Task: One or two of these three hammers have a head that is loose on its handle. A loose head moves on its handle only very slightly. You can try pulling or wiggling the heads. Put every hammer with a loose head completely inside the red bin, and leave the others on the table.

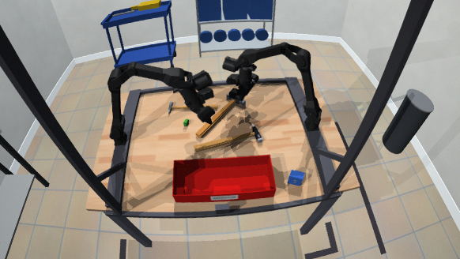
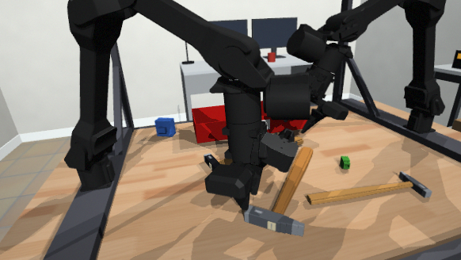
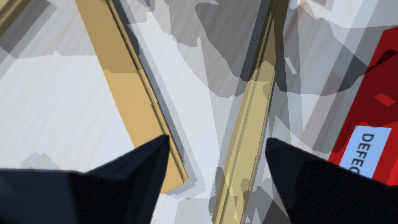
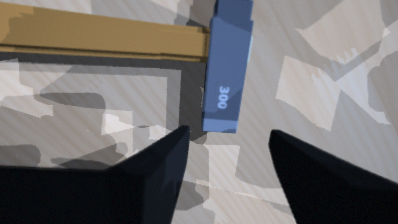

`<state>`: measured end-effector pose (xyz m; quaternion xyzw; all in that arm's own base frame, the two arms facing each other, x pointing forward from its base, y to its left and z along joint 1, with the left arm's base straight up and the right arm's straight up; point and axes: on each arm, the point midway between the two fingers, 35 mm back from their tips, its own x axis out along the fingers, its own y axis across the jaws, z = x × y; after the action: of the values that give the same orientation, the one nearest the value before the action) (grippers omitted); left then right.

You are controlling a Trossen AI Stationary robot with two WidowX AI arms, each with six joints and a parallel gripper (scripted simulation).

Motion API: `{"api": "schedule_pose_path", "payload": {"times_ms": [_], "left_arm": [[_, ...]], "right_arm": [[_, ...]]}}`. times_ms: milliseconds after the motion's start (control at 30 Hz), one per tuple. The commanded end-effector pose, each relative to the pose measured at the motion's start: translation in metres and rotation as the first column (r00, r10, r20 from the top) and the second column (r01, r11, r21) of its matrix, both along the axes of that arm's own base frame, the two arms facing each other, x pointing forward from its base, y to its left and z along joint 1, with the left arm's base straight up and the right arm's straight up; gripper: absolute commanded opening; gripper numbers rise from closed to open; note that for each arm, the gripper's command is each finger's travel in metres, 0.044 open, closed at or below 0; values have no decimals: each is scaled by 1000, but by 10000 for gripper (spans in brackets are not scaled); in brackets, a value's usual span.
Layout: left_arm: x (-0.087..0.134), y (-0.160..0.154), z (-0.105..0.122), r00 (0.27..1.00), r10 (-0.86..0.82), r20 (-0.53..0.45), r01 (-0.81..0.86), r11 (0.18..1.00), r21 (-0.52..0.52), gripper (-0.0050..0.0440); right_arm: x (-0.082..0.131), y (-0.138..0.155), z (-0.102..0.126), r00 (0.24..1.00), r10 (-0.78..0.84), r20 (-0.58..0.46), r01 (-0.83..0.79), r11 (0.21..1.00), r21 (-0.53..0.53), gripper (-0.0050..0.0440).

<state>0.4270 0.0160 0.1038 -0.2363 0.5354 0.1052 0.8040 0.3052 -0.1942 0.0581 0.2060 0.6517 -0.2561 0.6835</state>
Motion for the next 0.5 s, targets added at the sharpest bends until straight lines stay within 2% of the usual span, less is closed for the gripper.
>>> {"api": "schedule_pose_path", "payload": {"times_ms": [0, 33, 100, 200, 333, 467], "left_arm": [[1, 0, -10, 983, 125, -138, -127, 992, -11, 262], [-1, 0, -14, 974, 150, -168, -154, 988, -7, 262], [-1, 0, -14, 974, 150, -168, -154, 988, -7, 262], [-8, 1, -29, 928, 246, -278, -250, 968, 23, 262], [-16, 3, -43, 866, 336, -370, -334, 940, 72, 262], [-20, 3, -60, 851, 350, -391, -346, 934, 84, 251]], "right_arm": [[9, -6, 2, 998, -59, 1, 59, 996, 73, 216], [9, -6, 2, 998, -60, 1, 60, 995, 74, 216], [9, -6, 2, 998, -60, 1, 60, 995, 74, 216], [9, -6, 2, 998, -61, 1, 60, 995, 75, 216], [9, -6, 2, 998, -59, 1, 58, 995, 75, 216], [6, -3, -3, 998, -57, -8, 57, 995, 80, 210]]}}
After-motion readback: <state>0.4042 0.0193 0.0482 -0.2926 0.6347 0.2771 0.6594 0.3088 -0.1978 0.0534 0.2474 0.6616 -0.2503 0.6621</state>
